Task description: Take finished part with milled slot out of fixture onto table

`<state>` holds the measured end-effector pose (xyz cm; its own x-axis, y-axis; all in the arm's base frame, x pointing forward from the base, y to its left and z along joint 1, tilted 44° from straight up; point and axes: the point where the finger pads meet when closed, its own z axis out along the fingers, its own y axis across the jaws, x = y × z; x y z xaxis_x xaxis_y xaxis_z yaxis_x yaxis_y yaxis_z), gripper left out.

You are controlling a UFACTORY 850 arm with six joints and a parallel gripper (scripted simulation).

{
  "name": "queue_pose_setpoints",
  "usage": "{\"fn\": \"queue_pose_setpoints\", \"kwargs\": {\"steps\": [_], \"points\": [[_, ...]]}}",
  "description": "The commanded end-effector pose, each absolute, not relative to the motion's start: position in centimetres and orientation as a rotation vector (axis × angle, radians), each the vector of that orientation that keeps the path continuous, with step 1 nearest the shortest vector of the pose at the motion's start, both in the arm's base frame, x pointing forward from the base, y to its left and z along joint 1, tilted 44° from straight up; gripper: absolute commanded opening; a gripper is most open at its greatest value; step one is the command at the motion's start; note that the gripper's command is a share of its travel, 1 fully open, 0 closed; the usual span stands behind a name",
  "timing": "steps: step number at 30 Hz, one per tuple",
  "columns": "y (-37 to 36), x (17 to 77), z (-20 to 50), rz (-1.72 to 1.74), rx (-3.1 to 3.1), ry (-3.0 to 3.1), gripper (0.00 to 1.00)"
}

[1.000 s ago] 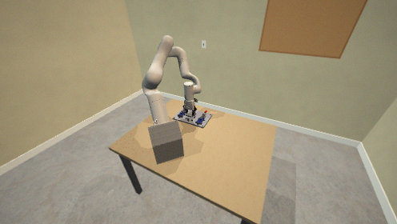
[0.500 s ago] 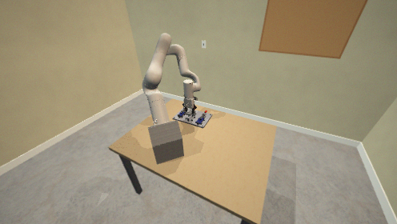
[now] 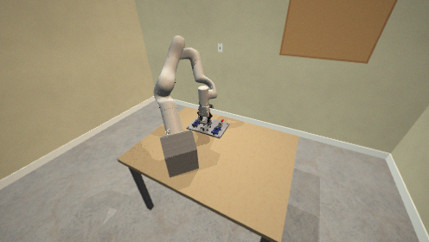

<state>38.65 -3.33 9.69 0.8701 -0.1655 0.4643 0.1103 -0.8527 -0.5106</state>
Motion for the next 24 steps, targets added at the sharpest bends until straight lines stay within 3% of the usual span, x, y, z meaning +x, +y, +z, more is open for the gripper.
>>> {"fn": "queue_pose_setpoints", "kwargs": {"steps": [1,24], "points": [[-3.36,38.67,9.71,-0.686,-2.5,0.04,0.0],[-2.97,38.62,9.94,-0.687,-2.5,0.04,0.0]]}}
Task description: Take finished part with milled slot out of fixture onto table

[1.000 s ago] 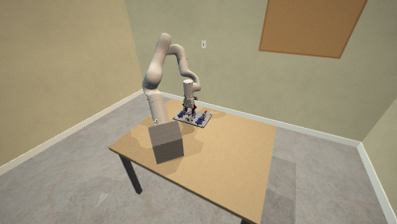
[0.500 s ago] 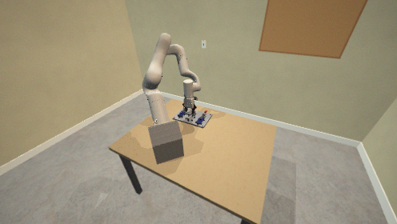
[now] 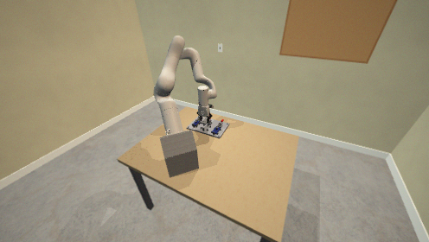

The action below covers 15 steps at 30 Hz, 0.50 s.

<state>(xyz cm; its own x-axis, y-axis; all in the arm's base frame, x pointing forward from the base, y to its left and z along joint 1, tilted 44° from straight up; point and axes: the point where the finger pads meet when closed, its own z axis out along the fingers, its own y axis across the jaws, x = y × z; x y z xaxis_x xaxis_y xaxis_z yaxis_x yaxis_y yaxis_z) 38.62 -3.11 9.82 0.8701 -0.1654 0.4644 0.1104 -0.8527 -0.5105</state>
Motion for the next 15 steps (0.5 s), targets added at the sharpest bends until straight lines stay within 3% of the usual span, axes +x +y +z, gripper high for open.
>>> {"fn": "queue_pose_setpoints", "kwargs": {"steps": [1,15], "points": [[-2.9,38.6,10.0,-0.687,-2.5,0.04,0.0],[-0.3,38.3,11.6,-0.687,-2.5,0.04,0.0]]}}
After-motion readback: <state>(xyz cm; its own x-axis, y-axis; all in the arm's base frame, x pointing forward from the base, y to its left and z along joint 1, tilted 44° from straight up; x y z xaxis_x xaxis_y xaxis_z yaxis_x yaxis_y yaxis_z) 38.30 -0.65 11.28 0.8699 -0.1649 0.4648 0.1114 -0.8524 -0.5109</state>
